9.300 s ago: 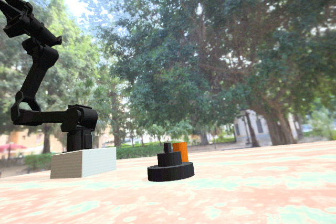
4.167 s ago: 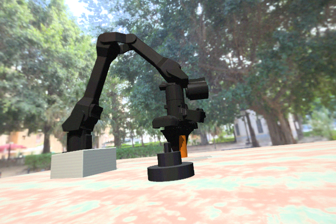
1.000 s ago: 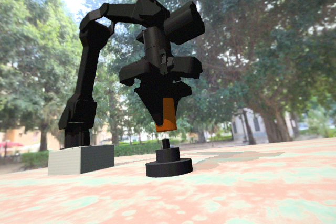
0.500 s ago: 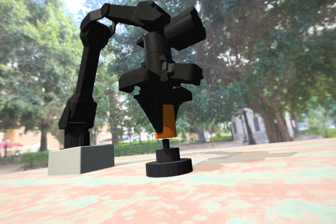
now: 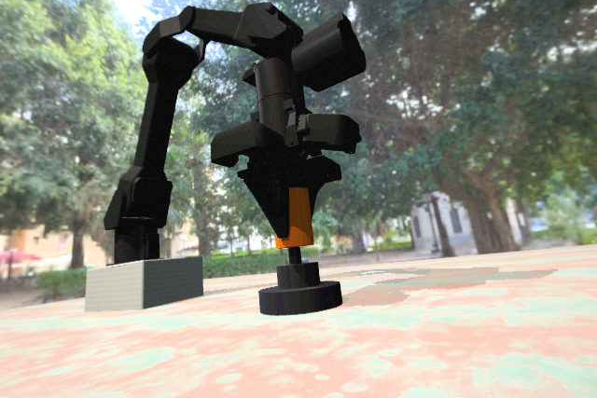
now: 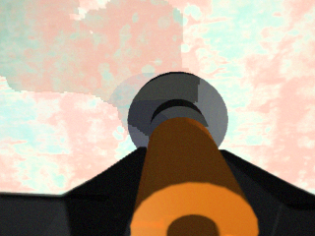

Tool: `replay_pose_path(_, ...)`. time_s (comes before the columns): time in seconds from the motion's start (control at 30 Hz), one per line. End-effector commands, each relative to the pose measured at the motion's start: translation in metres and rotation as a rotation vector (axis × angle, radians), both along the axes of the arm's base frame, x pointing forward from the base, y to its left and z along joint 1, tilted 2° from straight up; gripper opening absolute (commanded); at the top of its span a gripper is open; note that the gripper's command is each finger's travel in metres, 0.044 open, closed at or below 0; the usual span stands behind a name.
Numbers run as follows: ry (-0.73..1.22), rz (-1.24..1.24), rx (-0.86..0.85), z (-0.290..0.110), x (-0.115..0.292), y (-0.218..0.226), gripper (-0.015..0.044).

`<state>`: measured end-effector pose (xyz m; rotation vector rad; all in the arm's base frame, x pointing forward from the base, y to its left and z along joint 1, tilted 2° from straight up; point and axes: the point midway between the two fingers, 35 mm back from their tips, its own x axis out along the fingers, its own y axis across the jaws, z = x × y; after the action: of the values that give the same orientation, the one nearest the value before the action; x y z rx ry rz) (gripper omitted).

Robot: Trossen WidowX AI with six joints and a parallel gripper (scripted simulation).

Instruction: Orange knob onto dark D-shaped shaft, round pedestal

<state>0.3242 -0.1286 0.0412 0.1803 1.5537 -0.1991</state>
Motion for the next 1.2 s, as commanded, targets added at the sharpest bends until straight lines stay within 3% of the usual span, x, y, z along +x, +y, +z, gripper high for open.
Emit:
replay_pose_path(0.0,0.0,0.002,-0.003,-0.0006,0.0002,-0.0003,0.0)
replay_pose_path(0.53,0.0,0.002,-0.003,0.0043,0.0003,-0.0004,0.0)
replay_pose_path(0.77,0.003,0.201,-0.005,0.0021,-0.0009,-0.0001,0.0)
replay_pose_path(1.17,0.003,0.212,-0.005,0.0008,0.0011,-0.0008,0.0)
